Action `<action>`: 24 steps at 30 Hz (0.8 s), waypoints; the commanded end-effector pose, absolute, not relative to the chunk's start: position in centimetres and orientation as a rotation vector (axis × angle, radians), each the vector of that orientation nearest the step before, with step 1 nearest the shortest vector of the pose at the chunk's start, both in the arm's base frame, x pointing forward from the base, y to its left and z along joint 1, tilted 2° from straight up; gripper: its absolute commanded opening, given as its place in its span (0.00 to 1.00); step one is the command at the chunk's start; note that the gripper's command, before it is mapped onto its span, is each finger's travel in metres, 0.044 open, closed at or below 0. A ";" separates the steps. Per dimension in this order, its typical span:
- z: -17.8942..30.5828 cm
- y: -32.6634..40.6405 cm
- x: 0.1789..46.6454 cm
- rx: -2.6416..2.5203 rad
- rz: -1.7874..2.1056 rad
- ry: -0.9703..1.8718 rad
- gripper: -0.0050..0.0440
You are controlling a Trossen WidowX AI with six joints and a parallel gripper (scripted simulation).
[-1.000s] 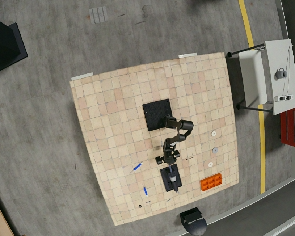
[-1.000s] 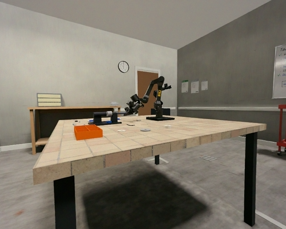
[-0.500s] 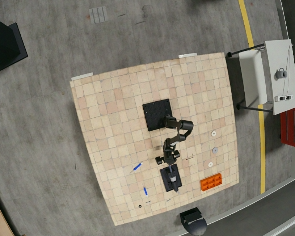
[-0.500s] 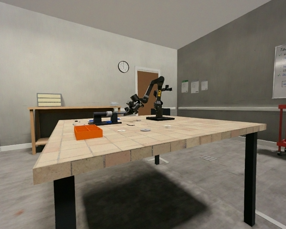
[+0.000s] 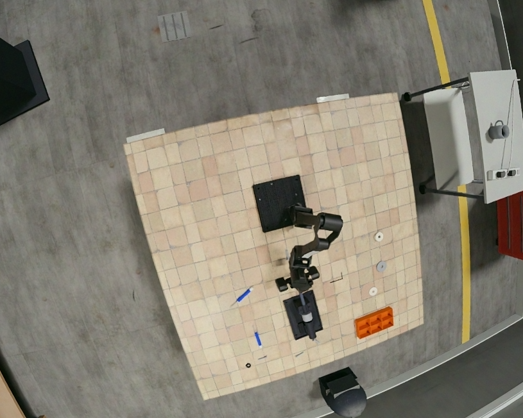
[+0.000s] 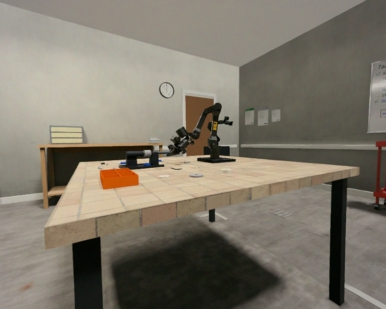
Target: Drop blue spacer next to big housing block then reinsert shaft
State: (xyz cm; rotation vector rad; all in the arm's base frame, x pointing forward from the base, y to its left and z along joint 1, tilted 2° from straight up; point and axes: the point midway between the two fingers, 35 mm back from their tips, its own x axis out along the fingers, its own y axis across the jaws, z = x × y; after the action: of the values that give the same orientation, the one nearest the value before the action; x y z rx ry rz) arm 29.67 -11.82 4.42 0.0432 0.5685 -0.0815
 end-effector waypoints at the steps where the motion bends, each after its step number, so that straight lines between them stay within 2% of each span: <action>1: 5.5 -12.1 30.6 0.024 -0.078 0.536 0.00; 24: 5.6 -12.2 30.9 0.025 -0.085 0.533 0.00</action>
State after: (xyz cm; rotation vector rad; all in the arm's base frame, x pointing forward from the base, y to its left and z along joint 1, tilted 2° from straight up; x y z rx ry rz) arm 29.93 -11.86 4.44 0.0432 0.5695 -0.0813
